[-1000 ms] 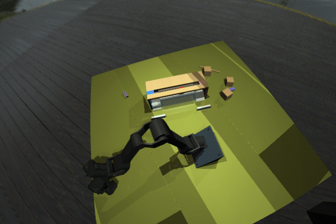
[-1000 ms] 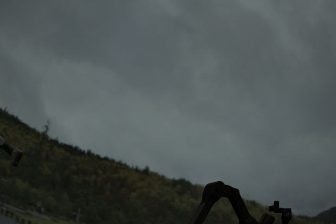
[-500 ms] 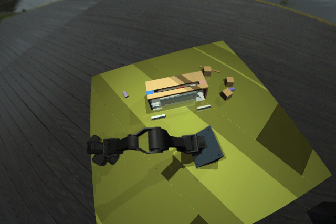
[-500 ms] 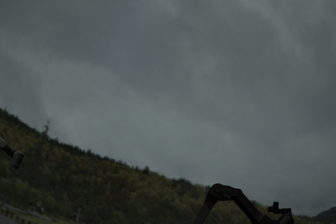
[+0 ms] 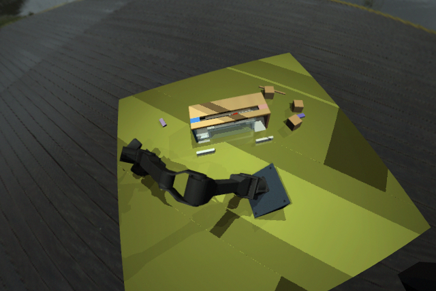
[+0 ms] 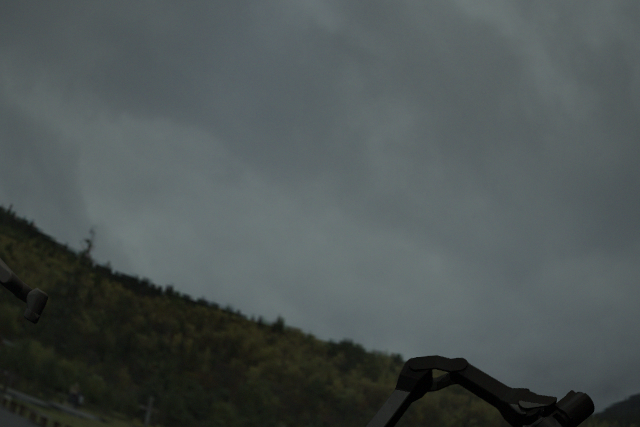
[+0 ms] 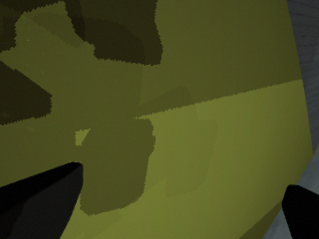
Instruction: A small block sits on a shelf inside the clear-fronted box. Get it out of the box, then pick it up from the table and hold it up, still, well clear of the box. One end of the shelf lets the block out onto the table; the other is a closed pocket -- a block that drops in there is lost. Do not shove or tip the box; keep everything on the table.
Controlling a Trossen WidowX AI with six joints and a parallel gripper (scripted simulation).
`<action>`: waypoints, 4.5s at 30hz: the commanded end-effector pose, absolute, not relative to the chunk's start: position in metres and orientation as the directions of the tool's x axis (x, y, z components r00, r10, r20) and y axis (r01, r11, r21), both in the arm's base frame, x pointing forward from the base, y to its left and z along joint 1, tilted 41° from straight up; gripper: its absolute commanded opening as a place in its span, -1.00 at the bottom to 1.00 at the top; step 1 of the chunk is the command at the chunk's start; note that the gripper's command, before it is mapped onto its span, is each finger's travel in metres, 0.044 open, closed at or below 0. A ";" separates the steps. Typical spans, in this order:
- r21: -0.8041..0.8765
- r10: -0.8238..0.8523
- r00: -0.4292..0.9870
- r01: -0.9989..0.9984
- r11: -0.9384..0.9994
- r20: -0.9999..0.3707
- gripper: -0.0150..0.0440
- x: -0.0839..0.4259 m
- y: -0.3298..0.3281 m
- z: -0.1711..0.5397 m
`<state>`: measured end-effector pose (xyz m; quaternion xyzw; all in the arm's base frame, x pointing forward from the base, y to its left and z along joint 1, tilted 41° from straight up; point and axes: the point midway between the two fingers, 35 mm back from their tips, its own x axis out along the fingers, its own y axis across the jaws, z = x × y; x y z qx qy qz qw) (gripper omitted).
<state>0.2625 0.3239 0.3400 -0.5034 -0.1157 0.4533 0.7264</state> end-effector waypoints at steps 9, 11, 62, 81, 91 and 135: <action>-0.789 0.511 0.701 -0.610 0.069 -0.498 0.86 0.361 0.202 0.303; -0.774 0.465 0.708 -0.629 0.074 -0.532 0.86 0.371 0.178 0.297; 0.035 0.366 -0.017 -0.999 0.042 -0.931 0.86 0.312 -0.029 0.110; 0.034 0.367 -0.016 -0.999 0.042 -0.930 0.86 0.311 -0.007 0.088; 0.034 0.369 -0.016 -0.999 0.042 -0.929 0.86 0.309 0.005 0.077; 0.031 0.360 -0.014 -0.999 0.039 -0.933 0.86 0.305 -0.068 0.018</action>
